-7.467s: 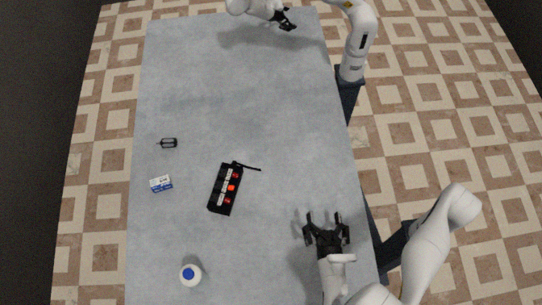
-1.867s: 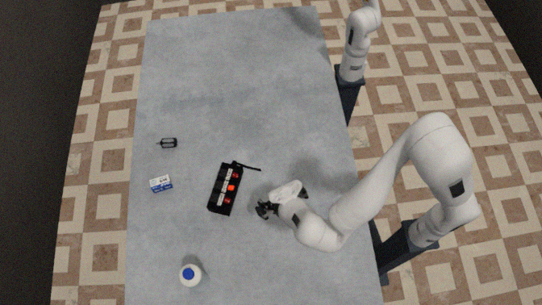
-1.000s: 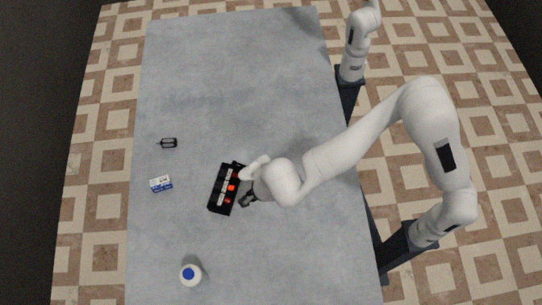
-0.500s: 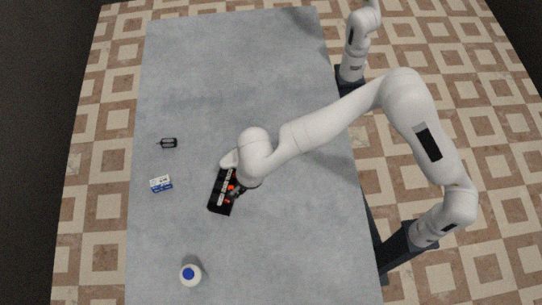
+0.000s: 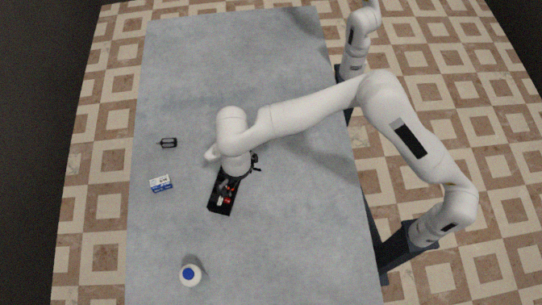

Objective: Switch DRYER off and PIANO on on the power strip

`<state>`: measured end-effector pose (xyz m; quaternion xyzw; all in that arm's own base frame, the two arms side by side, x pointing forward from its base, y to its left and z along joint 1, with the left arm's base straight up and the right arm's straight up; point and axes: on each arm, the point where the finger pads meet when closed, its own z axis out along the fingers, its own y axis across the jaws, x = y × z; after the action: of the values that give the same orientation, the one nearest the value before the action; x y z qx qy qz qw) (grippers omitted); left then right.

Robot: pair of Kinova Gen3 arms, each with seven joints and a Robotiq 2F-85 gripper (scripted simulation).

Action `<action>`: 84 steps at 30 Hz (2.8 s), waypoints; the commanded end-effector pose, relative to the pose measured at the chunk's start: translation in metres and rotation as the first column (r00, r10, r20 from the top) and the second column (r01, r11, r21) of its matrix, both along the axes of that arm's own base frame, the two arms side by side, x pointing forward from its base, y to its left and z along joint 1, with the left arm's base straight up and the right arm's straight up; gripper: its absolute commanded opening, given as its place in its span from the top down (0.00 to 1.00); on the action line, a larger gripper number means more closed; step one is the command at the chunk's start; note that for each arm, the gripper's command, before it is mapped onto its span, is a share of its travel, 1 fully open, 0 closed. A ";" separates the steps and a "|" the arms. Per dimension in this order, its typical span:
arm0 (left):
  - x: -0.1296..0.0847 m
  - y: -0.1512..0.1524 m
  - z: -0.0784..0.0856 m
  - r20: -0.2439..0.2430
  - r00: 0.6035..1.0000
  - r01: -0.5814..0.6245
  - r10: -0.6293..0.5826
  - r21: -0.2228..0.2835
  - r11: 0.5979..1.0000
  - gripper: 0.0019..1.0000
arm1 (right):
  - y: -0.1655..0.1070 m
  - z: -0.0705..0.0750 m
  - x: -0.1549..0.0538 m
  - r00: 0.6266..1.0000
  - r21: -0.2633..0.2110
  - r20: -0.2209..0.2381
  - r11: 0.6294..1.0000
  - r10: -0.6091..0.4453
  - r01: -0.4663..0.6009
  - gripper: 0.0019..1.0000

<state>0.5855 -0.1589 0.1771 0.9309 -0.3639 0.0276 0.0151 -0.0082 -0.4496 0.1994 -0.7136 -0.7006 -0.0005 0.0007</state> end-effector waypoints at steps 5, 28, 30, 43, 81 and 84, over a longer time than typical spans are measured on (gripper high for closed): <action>0.007 -0.002 0.003 -0.027 0.999 -0.023 0.024 0.033 0.999 0.00 | 0.000 0.001 0.000 1.000 -0.002 0.000 1.000 0.000 0.000 0.00; 0.011 -0.004 0.005 -0.046 0.998 -0.045 0.048 0.066 0.997 0.00 | 0.000 0.001 0.000 1.000 -0.002 0.000 1.000 0.000 0.000 0.00; 0.011 -0.004 0.005 -0.046 0.998 -0.045 0.048 0.066 0.997 0.00 | 0.000 0.001 0.000 1.000 -0.002 0.000 1.000 0.000 0.000 0.00; 0.011 -0.004 0.005 -0.046 0.998 -0.045 0.048 0.066 0.997 0.00 | 0.000 0.001 0.000 1.000 -0.002 0.000 1.000 0.000 0.000 0.00; 0.011 -0.004 0.005 -0.046 0.998 -0.045 0.048 0.066 0.997 0.00 | 0.000 0.001 0.000 1.000 -0.002 0.000 1.000 0.000 0.000 0.00; 0.011 -0.004 0.005 -0.046 0.998 -0.045 0.048 0.066 0.997 0.00 | 0.000 0.001 0.000 1.000 -0.002 0.000 1.000 0.000 0.000 0.00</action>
<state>0.5963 -0.1631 0.1803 0.9395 -0.3423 -0.0075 -0.0073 -0.0082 -0.4496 0.1994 -0.7136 -0.7006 -0.0005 0.0007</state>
